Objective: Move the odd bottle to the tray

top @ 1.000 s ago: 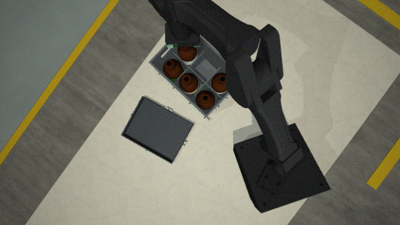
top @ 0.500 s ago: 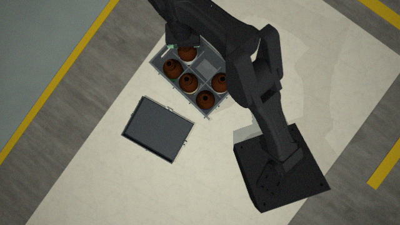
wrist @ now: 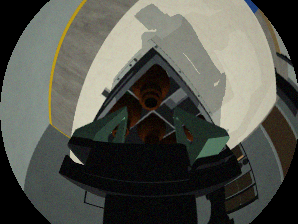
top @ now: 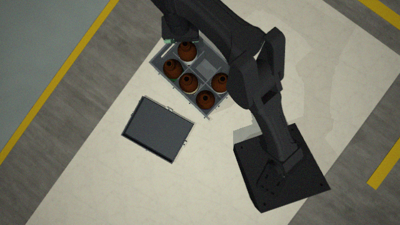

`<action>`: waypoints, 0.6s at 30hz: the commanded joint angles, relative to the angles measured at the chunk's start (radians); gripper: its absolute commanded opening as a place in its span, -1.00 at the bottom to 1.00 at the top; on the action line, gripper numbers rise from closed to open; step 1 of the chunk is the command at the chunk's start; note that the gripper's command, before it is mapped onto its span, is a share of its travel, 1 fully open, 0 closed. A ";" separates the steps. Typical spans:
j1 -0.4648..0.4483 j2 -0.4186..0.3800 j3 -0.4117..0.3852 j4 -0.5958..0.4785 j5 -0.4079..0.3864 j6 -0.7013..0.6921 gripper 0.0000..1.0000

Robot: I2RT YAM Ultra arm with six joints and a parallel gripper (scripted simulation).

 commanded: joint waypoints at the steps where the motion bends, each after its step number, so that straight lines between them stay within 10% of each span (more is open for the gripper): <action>1: 0.015 -0.021 0.073 -0.054 0.011 0.008 0.21; 18: 0.022 0.014 0.219 -0.159 0.014 0.005 0.21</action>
